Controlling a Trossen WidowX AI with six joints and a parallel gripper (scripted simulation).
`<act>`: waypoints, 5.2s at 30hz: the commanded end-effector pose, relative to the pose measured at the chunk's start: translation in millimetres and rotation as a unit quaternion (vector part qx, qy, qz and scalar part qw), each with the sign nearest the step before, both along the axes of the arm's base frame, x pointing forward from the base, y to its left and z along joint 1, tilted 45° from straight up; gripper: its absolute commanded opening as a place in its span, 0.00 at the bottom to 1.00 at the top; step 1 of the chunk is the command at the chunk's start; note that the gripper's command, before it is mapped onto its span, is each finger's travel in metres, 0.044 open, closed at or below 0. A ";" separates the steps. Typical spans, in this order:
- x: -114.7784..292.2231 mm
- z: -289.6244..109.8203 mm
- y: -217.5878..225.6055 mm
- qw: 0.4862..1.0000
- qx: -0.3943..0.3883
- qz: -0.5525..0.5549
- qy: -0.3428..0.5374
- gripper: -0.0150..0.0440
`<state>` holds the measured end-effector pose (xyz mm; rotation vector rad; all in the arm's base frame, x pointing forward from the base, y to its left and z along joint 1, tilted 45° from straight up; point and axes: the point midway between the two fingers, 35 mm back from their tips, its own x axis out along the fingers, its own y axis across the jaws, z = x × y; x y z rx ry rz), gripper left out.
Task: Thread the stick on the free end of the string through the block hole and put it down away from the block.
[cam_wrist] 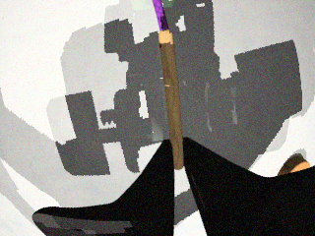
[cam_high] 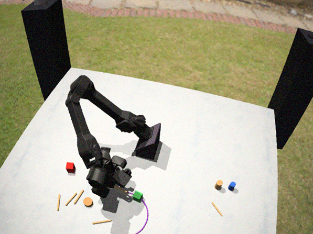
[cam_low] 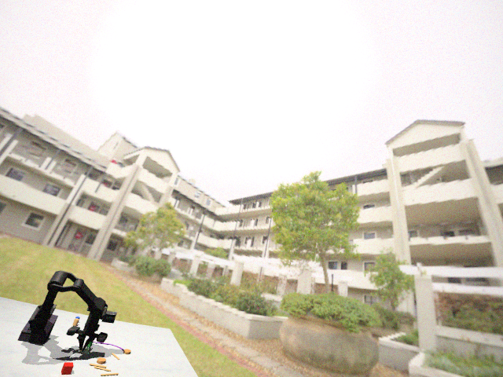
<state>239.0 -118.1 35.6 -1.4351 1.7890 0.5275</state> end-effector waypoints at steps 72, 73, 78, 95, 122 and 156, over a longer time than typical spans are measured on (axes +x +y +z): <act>-7.1 4.2 -20.7 1.000 -0.003 0.002 -0.005 0.25; -7.1 4.2 -20.7 1.000 -0.003 0.002 -0.005 0.25; -7.1 4.2 -20.7 1.000 -0.003 0.002 -0.005 0.25; -7.1 4.2 -20.7 1.000 -0.003 0.002 -0.005 0.25; -7.1 4.2 -20.7 1.000 -0.003 0.002 -0.005 0.25; 6.2 59.8 37.7 1.000 0.001 0.011 -0.013 0.92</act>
